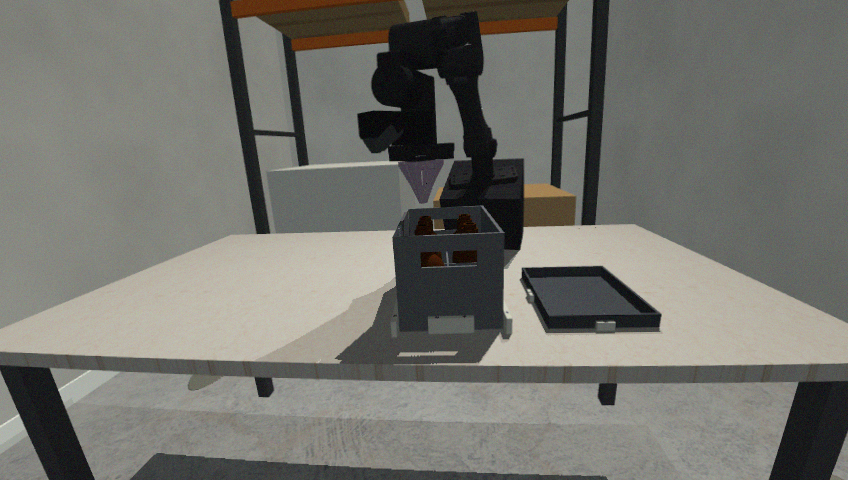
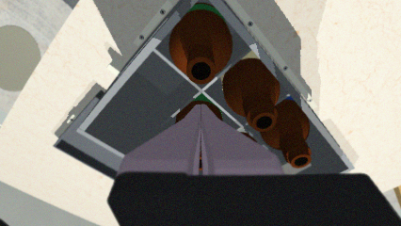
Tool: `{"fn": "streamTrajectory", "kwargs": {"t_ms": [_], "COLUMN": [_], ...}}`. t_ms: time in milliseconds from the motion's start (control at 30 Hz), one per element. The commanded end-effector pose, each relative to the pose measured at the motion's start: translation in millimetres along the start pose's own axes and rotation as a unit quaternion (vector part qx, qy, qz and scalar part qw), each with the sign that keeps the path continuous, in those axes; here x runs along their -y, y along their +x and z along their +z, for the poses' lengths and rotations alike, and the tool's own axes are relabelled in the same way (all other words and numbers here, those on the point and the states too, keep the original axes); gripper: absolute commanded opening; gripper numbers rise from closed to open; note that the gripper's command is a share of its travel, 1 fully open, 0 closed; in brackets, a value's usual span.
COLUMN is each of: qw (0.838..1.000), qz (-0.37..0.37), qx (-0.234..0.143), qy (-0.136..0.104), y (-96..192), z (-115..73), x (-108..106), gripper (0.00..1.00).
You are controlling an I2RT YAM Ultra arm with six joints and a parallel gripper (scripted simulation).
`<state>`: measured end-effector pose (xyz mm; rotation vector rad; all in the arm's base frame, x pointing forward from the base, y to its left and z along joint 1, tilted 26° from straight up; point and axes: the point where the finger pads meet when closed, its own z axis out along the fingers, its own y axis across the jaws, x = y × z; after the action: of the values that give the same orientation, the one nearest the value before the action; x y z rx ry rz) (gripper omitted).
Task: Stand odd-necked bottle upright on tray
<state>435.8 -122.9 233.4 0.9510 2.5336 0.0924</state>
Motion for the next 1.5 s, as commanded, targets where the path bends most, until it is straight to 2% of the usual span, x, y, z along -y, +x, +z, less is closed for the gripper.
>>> {"fn": "streamTrajectory", "kwargs": {"t_ms": [0,900,933,967,1067,1200,1467], "qw": [0.999,0.999,0.999,1.0,1.0,1.0,1.0], "qz": [0.0,0.0,-0.002,-0.002,-0.002,-0.001,-0.001], "qx": [0.031,0.031,0.035,0.017,0.015,0.016,0.016], "qy": [-0.012,-0.012,-0.015,-0.006,-0.007,-0.008,-0.009], "y": [-13,-13,-12,2,30,55,60], "z": [-19.9,-19.9,-22.4,-10.7,-9.8,-10.0,-10.1], "x": [-2,-2,-6,-9,-37,-59,-63], "gripper": [0.0,0.0,0.0,0.0,0.0,0.0,0.0]}}
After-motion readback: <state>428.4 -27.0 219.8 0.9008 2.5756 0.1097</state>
